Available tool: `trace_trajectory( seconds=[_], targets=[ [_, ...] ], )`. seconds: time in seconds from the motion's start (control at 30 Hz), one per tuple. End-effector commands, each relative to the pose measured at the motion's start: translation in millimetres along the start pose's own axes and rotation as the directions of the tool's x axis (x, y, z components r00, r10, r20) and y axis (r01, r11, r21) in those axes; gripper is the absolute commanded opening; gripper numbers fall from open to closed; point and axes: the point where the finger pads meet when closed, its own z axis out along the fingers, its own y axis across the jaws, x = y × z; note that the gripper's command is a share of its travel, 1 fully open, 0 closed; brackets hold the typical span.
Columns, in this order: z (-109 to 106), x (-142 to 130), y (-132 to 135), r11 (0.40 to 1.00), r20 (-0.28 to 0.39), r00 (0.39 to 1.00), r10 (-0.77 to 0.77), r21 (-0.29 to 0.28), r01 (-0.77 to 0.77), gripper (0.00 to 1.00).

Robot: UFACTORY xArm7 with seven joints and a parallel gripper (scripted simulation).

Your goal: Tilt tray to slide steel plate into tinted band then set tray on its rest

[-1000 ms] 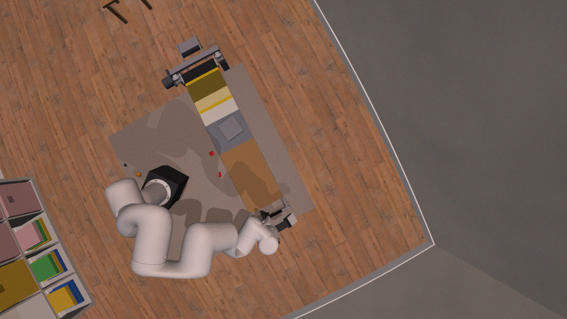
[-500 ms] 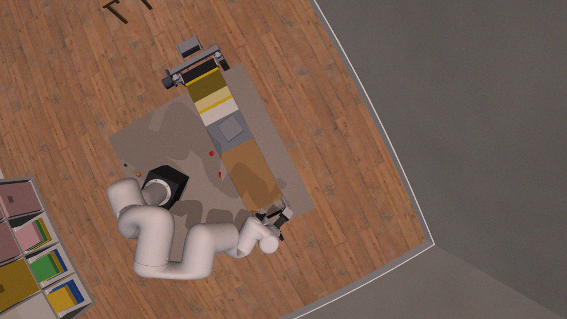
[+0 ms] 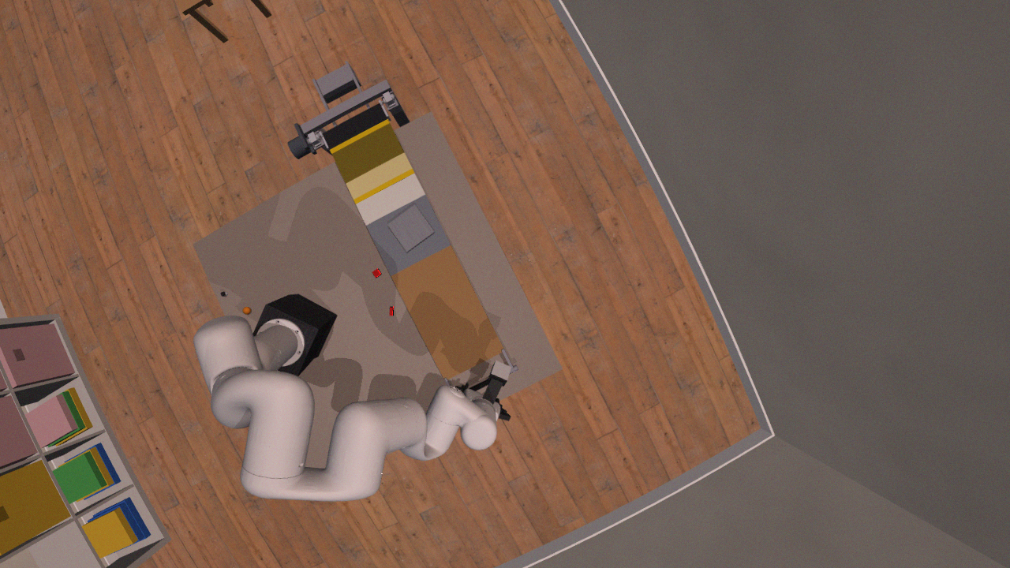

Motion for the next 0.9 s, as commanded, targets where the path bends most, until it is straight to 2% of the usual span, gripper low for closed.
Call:
trace_trajectory(
  seconds=[0.0,0.2,0.4,0.47,0.87],
  targets=[
    [1.4,-0.2,1.3,0.992,-0.003,0.992,-0.126,-0.002,0.126,1.00],
    [5.3,-0.9,0.8,0.956,0.000,0.956,-0.295,0.001,0.295,1.00],
    [9.0,-1.4,0.3,0.891,0.002,0.891,-0.454,0.005,0.454,1.00],
    [9.0,-1.4,0.3,0.891,0.002,0.891,-0.454,0.005,0.454,1.00],
    [15.8,-1.7,-0.3,0.686,0.000,0.686,-0.728,0.009,0.728,1.00]
  ],
)
